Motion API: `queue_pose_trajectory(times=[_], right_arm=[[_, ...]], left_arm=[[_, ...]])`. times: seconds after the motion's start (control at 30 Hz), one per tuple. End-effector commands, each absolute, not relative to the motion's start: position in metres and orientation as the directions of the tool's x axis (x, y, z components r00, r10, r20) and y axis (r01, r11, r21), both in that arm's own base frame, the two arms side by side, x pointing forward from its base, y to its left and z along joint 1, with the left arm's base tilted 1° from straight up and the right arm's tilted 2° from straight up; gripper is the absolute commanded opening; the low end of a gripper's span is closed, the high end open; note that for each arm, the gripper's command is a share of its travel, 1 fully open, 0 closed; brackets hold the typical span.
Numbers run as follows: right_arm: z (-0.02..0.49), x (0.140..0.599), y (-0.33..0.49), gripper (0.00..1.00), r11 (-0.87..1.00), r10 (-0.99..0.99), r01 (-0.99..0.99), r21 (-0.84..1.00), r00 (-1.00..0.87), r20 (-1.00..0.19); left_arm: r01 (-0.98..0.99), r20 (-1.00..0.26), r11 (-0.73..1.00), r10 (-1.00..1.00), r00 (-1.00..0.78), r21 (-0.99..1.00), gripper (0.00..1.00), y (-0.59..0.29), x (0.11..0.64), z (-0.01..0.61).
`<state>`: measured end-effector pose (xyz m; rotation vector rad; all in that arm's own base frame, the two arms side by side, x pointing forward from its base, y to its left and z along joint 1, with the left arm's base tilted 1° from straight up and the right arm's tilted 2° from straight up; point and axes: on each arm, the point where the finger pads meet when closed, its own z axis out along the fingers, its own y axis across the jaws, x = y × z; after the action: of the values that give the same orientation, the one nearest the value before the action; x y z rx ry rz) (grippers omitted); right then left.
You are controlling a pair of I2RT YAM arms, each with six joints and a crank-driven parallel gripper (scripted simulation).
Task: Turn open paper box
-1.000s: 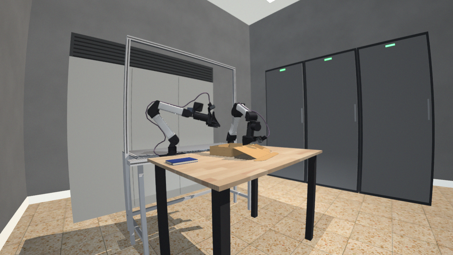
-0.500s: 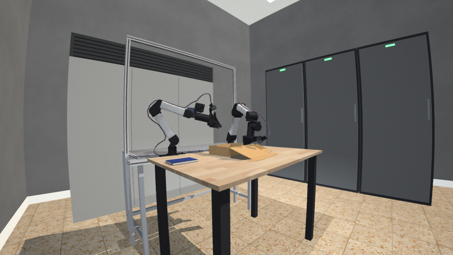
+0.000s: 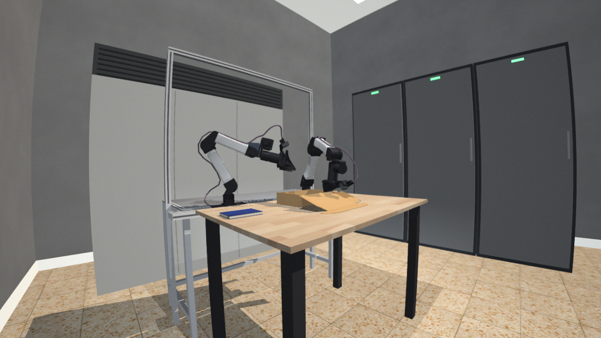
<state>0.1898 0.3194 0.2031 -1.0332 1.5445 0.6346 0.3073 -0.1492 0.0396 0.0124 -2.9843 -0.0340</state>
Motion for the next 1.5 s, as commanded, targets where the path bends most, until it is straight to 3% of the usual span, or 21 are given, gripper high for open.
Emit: queue_pose_trajectory(times=[0.0,0.3,0.57,0.6,0.83,1.13,1.37,1.47], right_arm=[[0.229,0.193,0.331,1.00,0.479,-0.215,-0.866,-0.145,0.045,-0.976],[0.225,0.195,0.336,1.00,0.482,-0.222,-0.863,-0.149,0.044,-0.974],[0.226,0.194,0.344,1.00,0.468,-0.217,-0.871,-0.153,0.055,-0.975],[0.226,0.194,0.344,1.00,0.468,-0.217,-0.871,-0.153,0.054,-0.975],[0.226,0.194,0.344,1.00,0.468,-0.215,-0.871,-0.151,0.054,-0.975],[0.226,0.194,0.344,1.00,0.468,-0.215,-0.871,-0.151,0.054,-0.975],[0.226,0.194,0.344,1.00,0.468,-0.214,-0.871,-0.151,0.054,-0.975],[0.210,0.195,0.338,1.00,0.471,-0.251,-0.869,-0.151,0.032,-0.967]], left_arm=[[0.026,0.137,0.999,0.023,-0.990,0.020,0.00,-0.152,0.311,0.042],[0.027,0.136,0.999,0.024,-0.990,0.019,0.00,-0.152,0.311,0.042],[0.013,0.152,1.000,0.011,-0.988,0.011,0.98,-0.152,0.281,0.072],[0.013,0.152,1.000,0.011,-0.988,0.010,1.00,-0.152,0.281,0.072],[0.014,0.154,1.000,0.012,-0.988,0.012,1.00,-0.152,0.264,0.092],[0.011,0.086,1.000,0.013,-0.996,-0.028,1.00,-0.158,0.226,0.166],[0.056,-0.021,0.995,0.055,-0.998,-0.079,1.00,-0.164,0.234,0.166],[0.104,-0.123,0.989,0.091,-0.988,-0.106,1.00,-0.168,0.243,0.164]])
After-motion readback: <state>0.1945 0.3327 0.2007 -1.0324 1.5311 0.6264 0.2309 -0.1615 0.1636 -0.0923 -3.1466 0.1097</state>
